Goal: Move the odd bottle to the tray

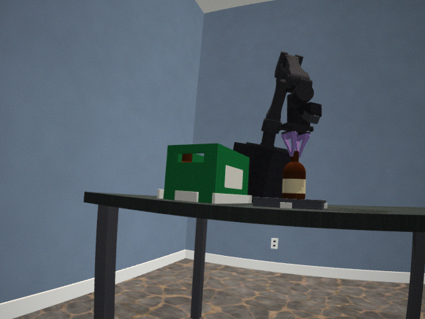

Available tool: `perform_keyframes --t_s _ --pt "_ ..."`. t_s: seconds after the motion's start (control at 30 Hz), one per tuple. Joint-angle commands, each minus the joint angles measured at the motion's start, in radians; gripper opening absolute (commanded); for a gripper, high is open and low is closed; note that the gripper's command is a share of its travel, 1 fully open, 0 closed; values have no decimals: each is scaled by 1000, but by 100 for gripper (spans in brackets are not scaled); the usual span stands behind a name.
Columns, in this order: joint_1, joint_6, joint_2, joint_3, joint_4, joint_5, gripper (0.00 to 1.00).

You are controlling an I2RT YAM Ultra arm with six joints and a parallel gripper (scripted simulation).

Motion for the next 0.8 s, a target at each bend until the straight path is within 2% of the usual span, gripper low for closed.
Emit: perform_keyframes --t_s 0.0,0.77 --pt "-2 4 -50 40 -22 2 0" --pt "-6 2 -50 59 -41 2 0"
